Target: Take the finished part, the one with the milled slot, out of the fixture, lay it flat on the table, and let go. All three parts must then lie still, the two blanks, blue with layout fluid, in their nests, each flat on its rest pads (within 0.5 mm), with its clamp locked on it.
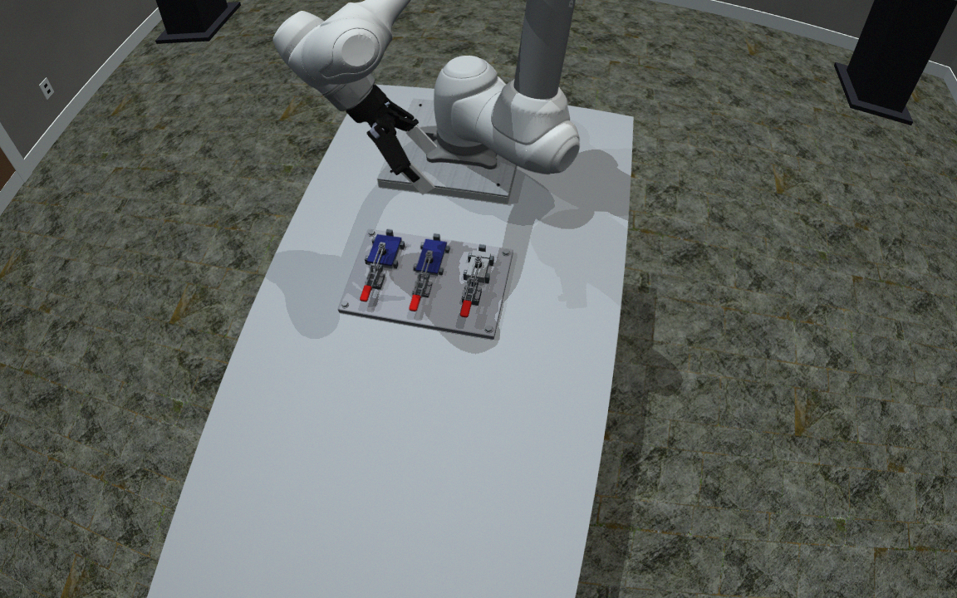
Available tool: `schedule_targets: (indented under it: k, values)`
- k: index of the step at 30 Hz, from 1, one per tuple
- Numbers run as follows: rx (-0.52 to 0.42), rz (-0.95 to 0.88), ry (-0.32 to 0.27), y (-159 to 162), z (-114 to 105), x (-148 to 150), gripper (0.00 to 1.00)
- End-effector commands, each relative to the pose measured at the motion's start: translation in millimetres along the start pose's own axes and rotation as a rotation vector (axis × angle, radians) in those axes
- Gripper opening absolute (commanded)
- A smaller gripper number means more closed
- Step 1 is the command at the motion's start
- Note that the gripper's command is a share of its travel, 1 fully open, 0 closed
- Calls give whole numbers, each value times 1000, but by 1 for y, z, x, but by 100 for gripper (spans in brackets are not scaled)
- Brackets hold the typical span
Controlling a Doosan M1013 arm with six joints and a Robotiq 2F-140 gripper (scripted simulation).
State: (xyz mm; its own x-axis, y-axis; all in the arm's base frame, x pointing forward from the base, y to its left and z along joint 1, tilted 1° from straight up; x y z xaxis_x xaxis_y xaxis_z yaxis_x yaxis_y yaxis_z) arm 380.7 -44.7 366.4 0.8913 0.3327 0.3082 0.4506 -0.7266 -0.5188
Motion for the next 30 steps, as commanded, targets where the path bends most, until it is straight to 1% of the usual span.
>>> schedule_targets:
  k: [1, 18, 19, 20, 21, 30]
  values:
    - [0, 0, 0, 0, 0, 0, 100]
    - [-2, 4, -1, 1, 1, 0, 100]
    - [-16, 26, -5, 7, 10, -3, 100]
    - [-44, 69, -14, 18, 26, -8, 100]
    - [-58, 91, -18, 24, 35, -11, 100]
    - [-161, 226, -45, 58, 91, -34, 100]
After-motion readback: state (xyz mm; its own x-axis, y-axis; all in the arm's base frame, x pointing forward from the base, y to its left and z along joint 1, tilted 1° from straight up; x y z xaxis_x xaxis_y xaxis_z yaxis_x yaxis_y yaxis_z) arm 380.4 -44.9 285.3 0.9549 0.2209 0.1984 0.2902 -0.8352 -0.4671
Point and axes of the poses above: the point where the finger pads meet when closed, its own z axis out along the fingers, its own x axis across the jaws, y = z × x, the point moved 9 cm from there along -z, back along the fingers, and after that the axes turned 9 degrees about -z, right-handed, at the moved point
